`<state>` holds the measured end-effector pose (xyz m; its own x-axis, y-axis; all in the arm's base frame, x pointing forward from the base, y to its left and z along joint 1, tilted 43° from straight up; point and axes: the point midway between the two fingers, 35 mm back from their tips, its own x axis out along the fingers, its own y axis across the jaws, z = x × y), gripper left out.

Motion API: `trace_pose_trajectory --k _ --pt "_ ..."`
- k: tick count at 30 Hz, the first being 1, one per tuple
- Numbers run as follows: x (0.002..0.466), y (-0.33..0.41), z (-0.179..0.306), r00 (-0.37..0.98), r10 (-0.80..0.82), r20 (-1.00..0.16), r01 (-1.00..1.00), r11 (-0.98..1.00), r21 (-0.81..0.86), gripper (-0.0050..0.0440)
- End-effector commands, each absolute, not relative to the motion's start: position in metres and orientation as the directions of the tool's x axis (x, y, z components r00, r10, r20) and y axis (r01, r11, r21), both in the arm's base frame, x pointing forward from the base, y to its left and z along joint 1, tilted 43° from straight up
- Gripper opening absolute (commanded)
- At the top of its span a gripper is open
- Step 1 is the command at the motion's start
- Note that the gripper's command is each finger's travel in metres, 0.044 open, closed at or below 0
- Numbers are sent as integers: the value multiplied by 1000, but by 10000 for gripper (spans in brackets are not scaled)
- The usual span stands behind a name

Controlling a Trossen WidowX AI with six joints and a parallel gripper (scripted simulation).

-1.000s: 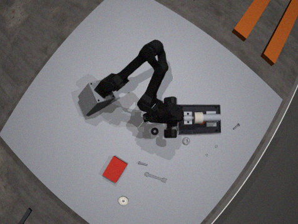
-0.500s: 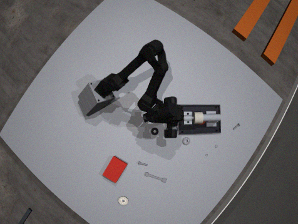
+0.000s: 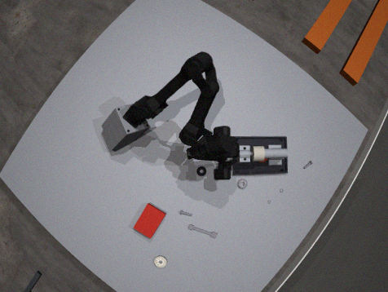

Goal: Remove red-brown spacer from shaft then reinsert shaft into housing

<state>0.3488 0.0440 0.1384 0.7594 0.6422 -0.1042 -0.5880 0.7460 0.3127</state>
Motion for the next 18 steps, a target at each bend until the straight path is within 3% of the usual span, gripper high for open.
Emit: trace_pose_trajectory --k 1,7,18 --pt "350 43 145 764 639 -92 -591 749 299 312" --pt "340 35 145 763 639 -94 -592 750 296 440" --pt "302 4 149 764 639 -90 -593 750 293 440"
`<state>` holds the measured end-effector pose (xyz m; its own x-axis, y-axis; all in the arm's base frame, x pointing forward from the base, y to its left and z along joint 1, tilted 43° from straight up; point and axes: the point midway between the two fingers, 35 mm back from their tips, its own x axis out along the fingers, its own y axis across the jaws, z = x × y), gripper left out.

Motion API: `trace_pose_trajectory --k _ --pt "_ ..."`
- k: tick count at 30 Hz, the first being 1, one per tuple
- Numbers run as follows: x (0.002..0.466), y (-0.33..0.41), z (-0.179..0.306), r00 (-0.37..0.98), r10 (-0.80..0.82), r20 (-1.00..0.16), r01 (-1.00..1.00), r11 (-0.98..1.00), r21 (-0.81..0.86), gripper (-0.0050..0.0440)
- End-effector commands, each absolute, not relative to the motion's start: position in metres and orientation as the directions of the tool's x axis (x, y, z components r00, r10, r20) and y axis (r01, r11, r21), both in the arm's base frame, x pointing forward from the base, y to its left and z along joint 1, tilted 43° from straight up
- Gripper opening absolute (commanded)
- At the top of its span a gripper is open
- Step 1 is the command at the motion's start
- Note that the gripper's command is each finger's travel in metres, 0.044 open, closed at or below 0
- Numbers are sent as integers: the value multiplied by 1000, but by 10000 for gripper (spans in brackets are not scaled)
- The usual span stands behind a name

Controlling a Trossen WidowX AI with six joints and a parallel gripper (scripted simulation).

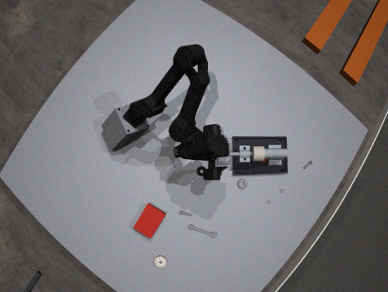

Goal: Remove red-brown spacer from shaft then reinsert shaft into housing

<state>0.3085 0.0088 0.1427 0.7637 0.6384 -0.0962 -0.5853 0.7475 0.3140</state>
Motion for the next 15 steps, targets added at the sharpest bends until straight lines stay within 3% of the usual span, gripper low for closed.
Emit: trace_pose_trajectory --k 1,6,15 --pt "300 5 147 764 639 -90 -593 750 292 440" --pt "268 4 131 763 639 -91 -592 750 295 440" --pt "265 -4 134 763 639 -96 -596 753 279 440"
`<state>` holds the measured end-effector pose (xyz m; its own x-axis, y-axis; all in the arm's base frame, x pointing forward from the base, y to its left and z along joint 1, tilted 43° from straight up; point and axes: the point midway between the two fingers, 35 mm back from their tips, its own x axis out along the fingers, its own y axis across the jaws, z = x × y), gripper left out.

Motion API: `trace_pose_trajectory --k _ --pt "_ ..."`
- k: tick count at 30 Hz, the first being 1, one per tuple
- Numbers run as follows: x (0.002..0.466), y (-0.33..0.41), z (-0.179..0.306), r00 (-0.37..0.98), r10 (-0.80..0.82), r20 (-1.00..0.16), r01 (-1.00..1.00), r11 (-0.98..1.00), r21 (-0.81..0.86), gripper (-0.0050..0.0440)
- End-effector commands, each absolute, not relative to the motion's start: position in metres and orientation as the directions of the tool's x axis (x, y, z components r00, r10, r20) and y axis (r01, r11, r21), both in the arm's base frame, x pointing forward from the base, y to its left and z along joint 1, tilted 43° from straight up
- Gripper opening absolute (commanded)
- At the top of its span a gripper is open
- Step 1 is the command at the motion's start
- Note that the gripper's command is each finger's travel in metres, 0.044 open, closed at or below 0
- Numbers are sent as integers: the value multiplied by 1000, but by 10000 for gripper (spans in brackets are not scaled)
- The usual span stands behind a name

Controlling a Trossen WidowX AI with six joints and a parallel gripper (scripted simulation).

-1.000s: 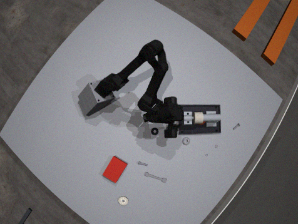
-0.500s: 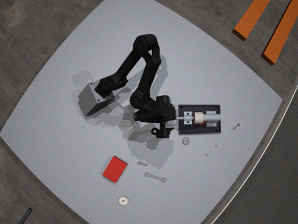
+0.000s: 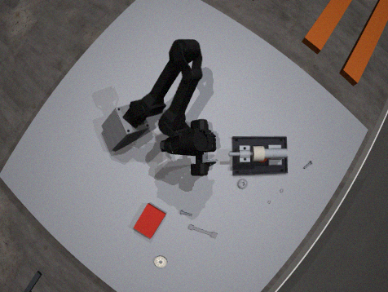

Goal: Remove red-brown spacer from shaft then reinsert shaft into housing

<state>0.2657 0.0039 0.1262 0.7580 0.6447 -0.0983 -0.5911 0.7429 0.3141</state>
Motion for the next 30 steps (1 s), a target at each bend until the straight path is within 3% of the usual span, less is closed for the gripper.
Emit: trace_pose_trajectory --k 1,4,30 --pt "261 -9 136 764 638 -95 -601 757 257 440" --pt "257 -15 142 767 636 -84 -611 765 204 440" --pt "238 -23 140 767 637 -79 -595 752 283 440"
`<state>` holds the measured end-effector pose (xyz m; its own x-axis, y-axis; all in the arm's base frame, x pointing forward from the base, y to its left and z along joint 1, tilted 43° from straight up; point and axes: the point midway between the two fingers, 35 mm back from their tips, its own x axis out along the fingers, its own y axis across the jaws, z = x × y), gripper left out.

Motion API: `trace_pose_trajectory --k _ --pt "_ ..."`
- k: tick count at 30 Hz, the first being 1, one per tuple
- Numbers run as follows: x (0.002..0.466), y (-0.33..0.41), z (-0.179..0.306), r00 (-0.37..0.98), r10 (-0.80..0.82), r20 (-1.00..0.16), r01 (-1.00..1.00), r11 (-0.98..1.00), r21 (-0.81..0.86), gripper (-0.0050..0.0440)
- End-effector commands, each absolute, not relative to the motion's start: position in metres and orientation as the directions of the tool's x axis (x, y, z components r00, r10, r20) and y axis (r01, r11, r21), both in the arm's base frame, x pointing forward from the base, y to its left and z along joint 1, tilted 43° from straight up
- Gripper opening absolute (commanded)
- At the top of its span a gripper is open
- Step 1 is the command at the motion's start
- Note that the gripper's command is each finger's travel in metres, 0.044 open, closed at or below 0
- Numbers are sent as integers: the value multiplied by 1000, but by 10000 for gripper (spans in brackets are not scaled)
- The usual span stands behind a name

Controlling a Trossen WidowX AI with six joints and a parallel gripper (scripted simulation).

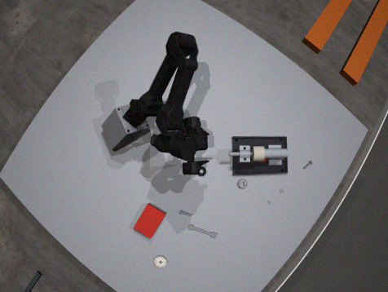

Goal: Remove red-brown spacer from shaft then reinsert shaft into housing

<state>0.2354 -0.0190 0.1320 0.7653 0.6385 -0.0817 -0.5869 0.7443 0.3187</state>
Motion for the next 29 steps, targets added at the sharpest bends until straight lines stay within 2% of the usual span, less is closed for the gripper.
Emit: trace_pose_trajectory --k 1,29 --pt "238 -23 140 767 637 -79 -595 752 284 440" --pt "237 -22 137 766 638 -82 -592 749 299 440"
